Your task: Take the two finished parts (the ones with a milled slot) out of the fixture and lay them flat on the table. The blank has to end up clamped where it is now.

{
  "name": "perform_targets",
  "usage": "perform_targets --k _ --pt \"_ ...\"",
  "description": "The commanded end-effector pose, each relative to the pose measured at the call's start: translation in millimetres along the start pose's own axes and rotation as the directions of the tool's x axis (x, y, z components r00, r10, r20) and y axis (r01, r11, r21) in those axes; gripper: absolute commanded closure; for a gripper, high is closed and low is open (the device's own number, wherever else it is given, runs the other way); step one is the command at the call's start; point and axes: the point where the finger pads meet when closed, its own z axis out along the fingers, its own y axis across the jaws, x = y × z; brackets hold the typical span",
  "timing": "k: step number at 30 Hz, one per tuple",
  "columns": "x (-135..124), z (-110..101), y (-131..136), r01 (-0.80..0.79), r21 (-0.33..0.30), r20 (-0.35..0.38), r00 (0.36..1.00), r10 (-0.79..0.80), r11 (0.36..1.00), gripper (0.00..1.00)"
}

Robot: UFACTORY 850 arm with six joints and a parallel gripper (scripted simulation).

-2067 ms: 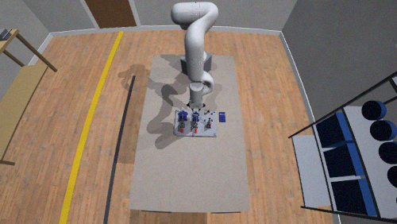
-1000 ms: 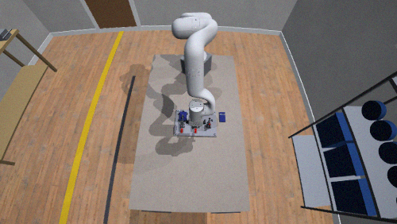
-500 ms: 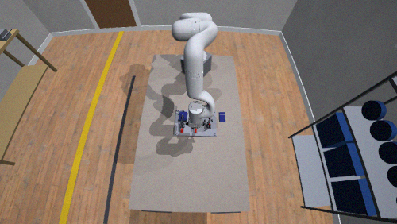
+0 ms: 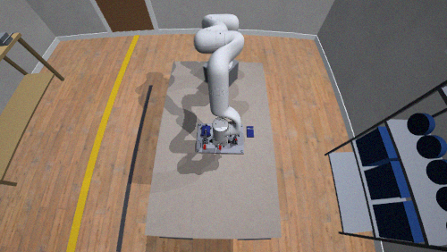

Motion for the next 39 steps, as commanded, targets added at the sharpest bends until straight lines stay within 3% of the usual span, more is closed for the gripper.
perform_targets --k 1,32,39 --pt "-2 11 0 0.000 0.000 0.003 1.000 0.000 1.000 0.52" --pt "-2 21 0 0.000 0.000 0.003 1.000 0.000 1.000 0.52" --pt "-3 33 0 0.000 0.000 0.003 1.000 0.000 1.000 0.52"
